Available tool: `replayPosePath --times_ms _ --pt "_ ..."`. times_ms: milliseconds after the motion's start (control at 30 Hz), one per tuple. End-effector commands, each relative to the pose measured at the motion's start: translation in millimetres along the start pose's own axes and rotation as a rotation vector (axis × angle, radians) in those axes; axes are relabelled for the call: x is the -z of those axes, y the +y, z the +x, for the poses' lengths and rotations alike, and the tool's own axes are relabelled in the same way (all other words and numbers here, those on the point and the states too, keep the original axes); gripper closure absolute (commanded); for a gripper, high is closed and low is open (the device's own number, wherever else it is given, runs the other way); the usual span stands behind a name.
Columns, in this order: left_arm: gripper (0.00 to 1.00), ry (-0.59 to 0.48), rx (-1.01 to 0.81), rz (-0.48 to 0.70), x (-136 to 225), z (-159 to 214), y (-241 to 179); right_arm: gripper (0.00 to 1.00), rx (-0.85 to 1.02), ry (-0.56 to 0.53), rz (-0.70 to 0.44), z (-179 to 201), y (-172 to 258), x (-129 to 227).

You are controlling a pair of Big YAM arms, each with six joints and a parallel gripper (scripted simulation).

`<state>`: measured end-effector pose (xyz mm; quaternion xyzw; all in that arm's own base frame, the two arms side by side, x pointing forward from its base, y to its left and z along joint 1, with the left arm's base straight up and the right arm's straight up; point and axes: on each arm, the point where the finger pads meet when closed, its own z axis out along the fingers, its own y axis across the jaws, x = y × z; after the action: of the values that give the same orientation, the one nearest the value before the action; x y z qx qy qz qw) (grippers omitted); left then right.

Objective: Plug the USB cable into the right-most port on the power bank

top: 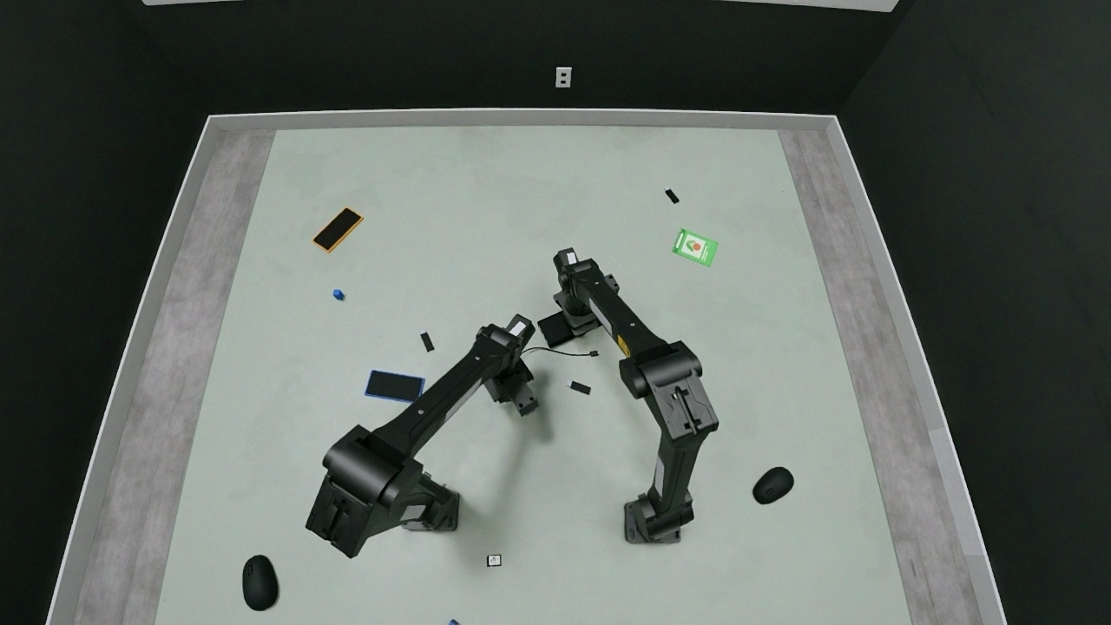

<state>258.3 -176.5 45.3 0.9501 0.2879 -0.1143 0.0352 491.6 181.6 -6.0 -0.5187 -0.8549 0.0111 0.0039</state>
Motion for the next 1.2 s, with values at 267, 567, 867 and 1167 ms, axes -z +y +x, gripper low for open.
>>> replayPosePath --times_ms 267,567,867,1167 --pt "0.93 0.0 -0.016 -0.002 1 2 7 0.0 -0.012 -0.007 -0.042 -1 10 12" --pt "0.93 0.0 -0.016 -0.002 1 2 7 0.0 -0.008 -0.015 -0.126 0 19 69" --pt "0.93 0.006 0.124 -0.033 3 12 14 0.02 0.032 0.027 -0.066 -21 28 58" --pt "0.93 0.001 0.687 -0.183 11 61 52 0.02 0.039 0.248 -0.042 -79 17 45"
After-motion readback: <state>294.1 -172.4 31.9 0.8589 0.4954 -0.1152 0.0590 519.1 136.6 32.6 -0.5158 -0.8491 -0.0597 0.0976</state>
